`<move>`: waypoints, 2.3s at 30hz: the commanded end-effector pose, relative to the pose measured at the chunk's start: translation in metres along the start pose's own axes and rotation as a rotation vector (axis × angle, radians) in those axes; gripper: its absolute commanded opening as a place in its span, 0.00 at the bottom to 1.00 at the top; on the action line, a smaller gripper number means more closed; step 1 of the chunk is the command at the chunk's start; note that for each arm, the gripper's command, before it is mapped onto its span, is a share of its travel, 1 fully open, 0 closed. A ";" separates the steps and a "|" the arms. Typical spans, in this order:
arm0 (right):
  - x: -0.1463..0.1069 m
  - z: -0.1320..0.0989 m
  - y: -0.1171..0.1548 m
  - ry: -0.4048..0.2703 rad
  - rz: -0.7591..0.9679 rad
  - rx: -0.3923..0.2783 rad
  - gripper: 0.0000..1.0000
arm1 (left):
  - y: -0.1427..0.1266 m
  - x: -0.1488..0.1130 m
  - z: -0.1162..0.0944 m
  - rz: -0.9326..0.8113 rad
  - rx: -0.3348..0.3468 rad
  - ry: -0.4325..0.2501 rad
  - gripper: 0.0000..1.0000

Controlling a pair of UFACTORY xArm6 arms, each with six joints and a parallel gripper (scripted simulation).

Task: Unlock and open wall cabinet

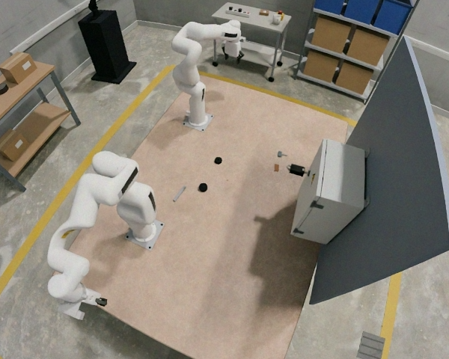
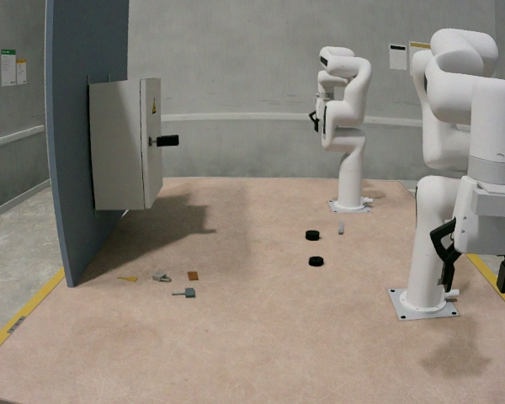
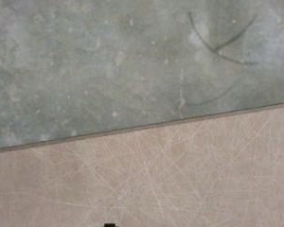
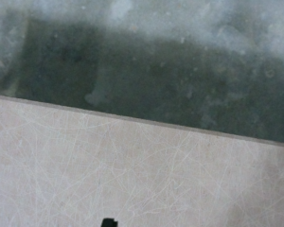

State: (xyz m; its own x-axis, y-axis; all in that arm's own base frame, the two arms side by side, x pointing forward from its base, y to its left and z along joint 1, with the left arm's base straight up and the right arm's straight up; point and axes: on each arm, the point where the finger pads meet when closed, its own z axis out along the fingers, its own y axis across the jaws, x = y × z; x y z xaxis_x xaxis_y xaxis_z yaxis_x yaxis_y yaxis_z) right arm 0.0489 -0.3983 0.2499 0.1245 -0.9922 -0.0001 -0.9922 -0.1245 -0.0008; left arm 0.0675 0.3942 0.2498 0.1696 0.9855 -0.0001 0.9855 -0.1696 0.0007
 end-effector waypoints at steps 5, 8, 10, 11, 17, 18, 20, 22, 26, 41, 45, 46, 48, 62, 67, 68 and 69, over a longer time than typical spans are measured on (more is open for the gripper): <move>0.000 -0.001 -0.005 0.002 -0.012 0.000 1.00 | 0.000 0.001 -0.001 0.000 0.000 0.003 1.00; 0.000 -0.001 -0.005 0.002 -0.012 0.000 1.00 | 0.000 0.001 -0.001 0.000 0.000 0.003 1.00; 0.000 -0.001 -0.006 0.002 -0.013 -0.001 0.66 | 0.000 0.001 -0.001 0.000 0.000 0.003 1.00; 0.000 -0.001 -0.006 0.002 -0.013 -0.001 0.66 | 0.000 0.000 -0.001 0.001 0.000 0.003 1.00; -0.001 -0.001 -0.007 0.002 -0.014 -0.001 0.66 | 0.000 0.000 -0.001 0.002 -0.001 0.003 1.00; -0.001 -0.001 -0.007 0.002 -0.015 -0.001 0.66 | 0.000 0.000 -0.001 0.002 -0.001 0.003 1.00; -0.001 -0.001 -0.007 0.002 -0.015 -0.001 0.66 | 0.000 0.000 -0.001 0.002 -0.001 0.004 1.00; -0.001 -0.001 -0.007 0.002 -0.015 -0.001 0.66 | 0.000 0.000 -0.001 0.002 -0.001 0.004 1.00; 0.000 0.000 -0.010 0.002 -0.029 -0.013 0.66 | 0.000 0.000 -0.001 0.003 -0.001 0.004 1.00; 0.023 0.003 -0.097 0.072 -0.372 -0.301 0.66 | 0.000 0.000 -0.001 0.003 -0.001 0.004 1.00; 0.025 0.002 -0.125 0.109 -0.468 -0.373 0.66 | 0.000 0.000 -0.001 0.003 -0.001 0.004 1.00; 0.026 0.001 -0.133 0.121 -0.491 -0.391 0.66 | 0.000 0.000 -0.001 0.003 -0.001 0.004 1.00; 0.027 0.000 -0.148 0.144 -0.536 -0.421 0.66 | 0.000 0.000 -0.001 0.003 -0.001 0.004 1.00; 0.023 -0.009 -0.235 0.302 -0.780 -0.567 0.66 | 0.000 0.000 -0.001 0.003 -0.001 0.004 1.00; 0.016 -0.013 -0.273 0.378 -0.876 -0.609 0.66 | 0.000 0.000 -0.001 0.003 -0.001 0.004 1.00; 0.014 -0.014 -0.280 0.392 -0.893 -0.617 0.66 | 0.000 0.000 -0.001 0.003 -0.001 0.004 1.00; 0.012 -0.015 -0.288 0.409 -0.912 -0.624 0.66 | 0.000 0.000 -0.001 0.003 -0.001 0.004 1.00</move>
State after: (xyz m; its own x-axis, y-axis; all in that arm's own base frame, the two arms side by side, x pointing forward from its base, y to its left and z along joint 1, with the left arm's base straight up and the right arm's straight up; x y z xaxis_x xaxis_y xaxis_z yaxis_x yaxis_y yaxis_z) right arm 0.3032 -0.3840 0.2607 0.8445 -0.5324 0.0584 -0.4546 -0.6549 0.6037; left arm 0.0671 0.3941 0.2498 0.1721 0.9851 0.0009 0.9851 -0.1721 0.0017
